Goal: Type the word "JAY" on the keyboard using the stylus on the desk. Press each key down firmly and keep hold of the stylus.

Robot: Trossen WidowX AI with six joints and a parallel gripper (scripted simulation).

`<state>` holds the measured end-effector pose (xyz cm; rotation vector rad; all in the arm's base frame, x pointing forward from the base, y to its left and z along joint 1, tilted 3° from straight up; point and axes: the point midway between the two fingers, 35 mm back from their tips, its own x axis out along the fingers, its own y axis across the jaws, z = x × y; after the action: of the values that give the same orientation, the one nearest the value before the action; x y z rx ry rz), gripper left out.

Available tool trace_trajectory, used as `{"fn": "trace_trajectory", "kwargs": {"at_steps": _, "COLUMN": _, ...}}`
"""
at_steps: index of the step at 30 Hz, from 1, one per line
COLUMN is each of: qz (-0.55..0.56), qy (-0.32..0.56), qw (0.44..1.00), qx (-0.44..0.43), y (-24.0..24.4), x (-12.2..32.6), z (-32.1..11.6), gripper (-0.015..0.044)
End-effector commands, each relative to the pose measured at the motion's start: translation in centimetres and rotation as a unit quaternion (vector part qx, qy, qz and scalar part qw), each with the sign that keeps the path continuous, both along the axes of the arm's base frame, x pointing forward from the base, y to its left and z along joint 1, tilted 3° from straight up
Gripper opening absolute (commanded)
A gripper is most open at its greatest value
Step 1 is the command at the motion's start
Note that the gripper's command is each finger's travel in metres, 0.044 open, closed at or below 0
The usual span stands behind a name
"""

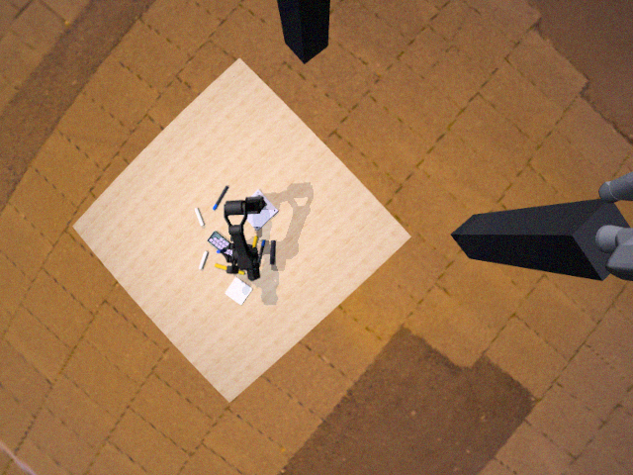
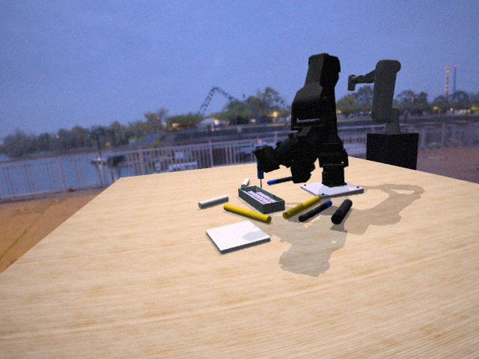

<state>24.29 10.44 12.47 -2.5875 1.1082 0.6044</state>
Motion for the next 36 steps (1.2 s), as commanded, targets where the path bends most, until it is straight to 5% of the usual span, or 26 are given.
{"fn": "trace_trajectory", "kwargs": {"at_steps": 1, "qz": -0.001, "qy": 0.004, "qw": 1.0, "qx": -0.004, "y": 0.02, "x": -0.11, "z": -1.52, "gripper": 0.0}}
{"fn": "trace_trajectory", "kwargs": {"at_steps": 28, "qz": -0.001, "qy": 0.005, "qw": 1.0, "qx": -0.004, "y": 0.02, "x": -0.11, "z": -1.59, "gripper": 0.0}}
{"fn": "trace_trajectory", "kwargs": {"at_steps": 31, "qz": -0.001, "qy": 0.004, "qw": 1.0, "qx": -0.004, "y": 0.22, "x": 0.02, "z": -1.71, "gripper": 0.0079}}
{"fn": "trace_trajectory", "kwargs": {"at_steps": 36, "qz": -0.001, "qy": 0.004, "qw": 1.0, "qx": -0.004, "y": 0.27, "x": 0.06, "z": -1.81, "gripper": 0.0081}}
